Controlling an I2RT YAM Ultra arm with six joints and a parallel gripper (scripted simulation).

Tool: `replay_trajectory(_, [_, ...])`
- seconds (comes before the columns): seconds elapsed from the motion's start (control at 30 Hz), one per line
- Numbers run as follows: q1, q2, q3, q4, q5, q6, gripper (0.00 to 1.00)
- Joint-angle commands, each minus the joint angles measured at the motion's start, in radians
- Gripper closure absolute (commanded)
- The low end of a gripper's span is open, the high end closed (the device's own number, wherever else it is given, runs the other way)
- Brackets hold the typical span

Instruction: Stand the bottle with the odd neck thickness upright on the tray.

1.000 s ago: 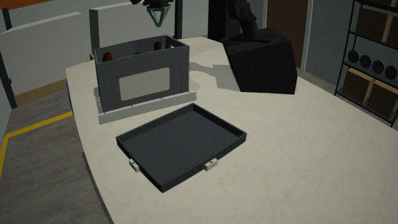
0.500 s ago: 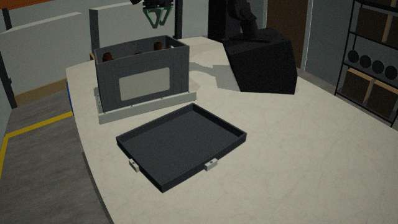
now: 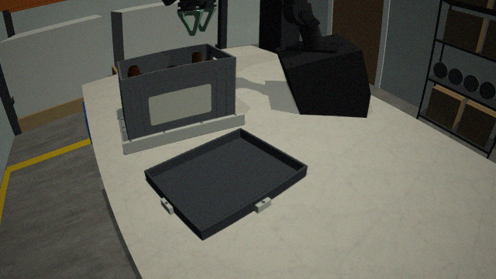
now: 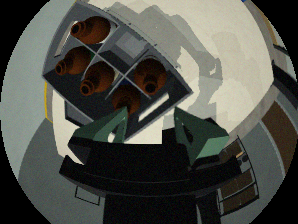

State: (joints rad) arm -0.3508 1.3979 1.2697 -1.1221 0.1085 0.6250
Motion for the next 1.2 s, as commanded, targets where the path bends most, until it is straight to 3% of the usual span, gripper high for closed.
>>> replay_trajectory(0.0, [0.001,-0.037,0.02,0.017,0.011,0.003,0.39])
replay_trajectory(1.17, [-0.011,-0.031,-0.013,0.039,0.01,-0.005,0.39])
